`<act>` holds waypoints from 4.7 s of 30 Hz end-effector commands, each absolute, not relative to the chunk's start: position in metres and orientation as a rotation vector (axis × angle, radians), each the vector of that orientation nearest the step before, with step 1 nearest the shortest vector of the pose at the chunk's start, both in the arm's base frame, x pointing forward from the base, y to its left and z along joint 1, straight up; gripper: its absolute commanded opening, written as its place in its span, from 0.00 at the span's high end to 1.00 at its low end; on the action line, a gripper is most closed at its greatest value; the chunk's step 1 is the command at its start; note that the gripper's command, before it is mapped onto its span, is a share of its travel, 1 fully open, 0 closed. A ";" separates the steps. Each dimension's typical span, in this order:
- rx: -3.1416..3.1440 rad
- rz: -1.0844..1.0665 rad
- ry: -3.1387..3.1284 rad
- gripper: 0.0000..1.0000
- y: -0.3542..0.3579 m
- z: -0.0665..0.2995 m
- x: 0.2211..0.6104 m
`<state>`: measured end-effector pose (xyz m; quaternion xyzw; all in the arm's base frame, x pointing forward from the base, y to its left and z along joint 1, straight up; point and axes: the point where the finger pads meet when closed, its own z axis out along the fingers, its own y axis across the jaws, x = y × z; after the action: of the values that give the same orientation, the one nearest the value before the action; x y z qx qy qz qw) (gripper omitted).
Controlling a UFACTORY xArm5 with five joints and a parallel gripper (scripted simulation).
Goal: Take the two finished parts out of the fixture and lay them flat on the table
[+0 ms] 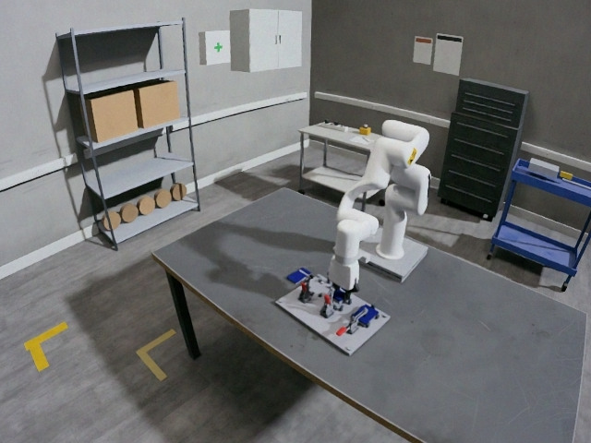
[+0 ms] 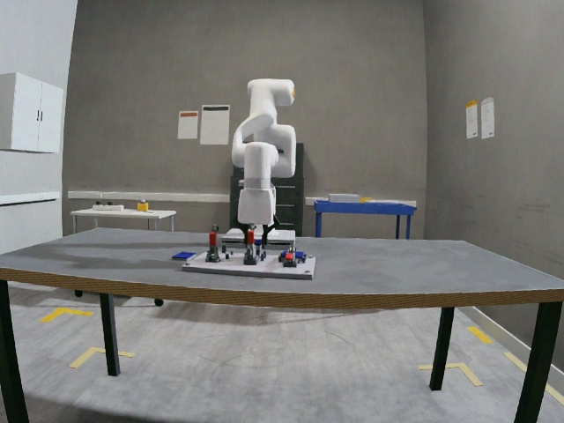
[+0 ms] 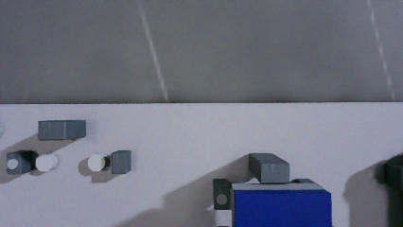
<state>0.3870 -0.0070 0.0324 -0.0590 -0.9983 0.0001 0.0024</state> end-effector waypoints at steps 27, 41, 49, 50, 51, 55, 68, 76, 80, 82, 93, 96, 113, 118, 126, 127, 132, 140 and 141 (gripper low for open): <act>-0.185 0.000 -3.134 1.00 -0.007 0.043 0.388; -0.185 0.000 -3.134 1.00 -0.006 0.064 0.383; -0.185 0.000 -3.134 1.00 -0.006 0.075 0.380; -0.185 0.000 -3.134 1.00 -0.006 0.075 0.380; -0.185 0.000 -3.134 1.00 -0.006 0.075 0.380; -0.185 0.000 -3.134 1.00 -0.006 0.075 0.380; -0.185 0.000 -3.134 1.00 -0.006 0.075 0.380; -0.185 0.000 -3.134 1.00 -0.006 0.075 0.380; -0.185 0.000 -3.134 1.00 -0.006 0.075 0.380; -0.185 0.000 -3.134 1.00 -0.005 0.075 0.380; -0.185 0.000 -3.134 1.00 0.001 0.075 0.381; -0.185 0.000 -3.134 1.00 0.005 0.075 0.381; -0.185 0.001 -3.133 1.00 0.046 0.075 0.386; -0.185 0.001 -3.133 1.00 0.062 0.075 0.388; -0.185 0.001 -3.133 1.00 0.092 0.075 0.392; -0.185 0.001 -3.133 1.00 0.097 0.075 0.392; -0.185 0.002 -3.133 1.00 0.120 0.075 0.395; -0.185 0.002 -3.133 1.00 0.148 0.075 0.399; -0.185 0.002 -3.133 1.00 0.153 0.075 0.399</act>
<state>0.3958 0.1378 0.0740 -0.0589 -0.9983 0.0012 0.0029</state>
